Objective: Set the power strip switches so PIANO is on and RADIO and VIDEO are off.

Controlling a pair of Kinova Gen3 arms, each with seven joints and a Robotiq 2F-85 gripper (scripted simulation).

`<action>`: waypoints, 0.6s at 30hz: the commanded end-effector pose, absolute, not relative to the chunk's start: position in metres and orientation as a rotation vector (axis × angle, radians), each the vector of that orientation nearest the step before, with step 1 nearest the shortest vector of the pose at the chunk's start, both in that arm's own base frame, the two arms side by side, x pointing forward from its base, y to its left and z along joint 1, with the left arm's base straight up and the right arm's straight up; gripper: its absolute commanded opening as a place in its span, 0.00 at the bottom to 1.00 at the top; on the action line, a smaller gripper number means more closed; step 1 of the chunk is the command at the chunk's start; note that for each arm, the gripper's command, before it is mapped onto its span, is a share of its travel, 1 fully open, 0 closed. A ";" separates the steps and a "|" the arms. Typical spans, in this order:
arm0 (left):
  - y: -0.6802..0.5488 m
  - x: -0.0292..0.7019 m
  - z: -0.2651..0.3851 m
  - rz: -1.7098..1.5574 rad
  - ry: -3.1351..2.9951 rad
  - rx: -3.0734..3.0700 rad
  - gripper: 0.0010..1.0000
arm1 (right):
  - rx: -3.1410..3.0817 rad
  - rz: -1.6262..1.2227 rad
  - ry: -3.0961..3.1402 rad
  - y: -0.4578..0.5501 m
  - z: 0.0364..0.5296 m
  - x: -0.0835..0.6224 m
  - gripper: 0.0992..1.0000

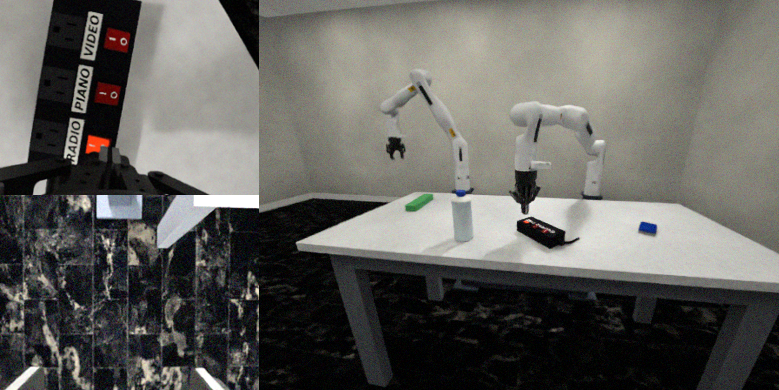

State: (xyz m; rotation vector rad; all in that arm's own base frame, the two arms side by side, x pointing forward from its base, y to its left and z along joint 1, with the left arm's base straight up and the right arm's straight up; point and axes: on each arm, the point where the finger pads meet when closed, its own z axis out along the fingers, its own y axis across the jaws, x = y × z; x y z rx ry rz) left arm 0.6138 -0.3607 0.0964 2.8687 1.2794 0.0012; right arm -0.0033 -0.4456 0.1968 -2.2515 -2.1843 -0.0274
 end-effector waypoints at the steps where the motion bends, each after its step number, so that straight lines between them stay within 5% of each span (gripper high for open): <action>1: -0.360 0.615 0.090 0.006 1.275 2.870 0.10 | -2.253 -0.026 -2.186 -0.446 0.198 -0.003 1.00; 18: -0.360 0.615 0.074 0.004 1.275 2.872 0.10 | -2.253 -0.026 -2.186 -0.446 0.198 -0.003 1.00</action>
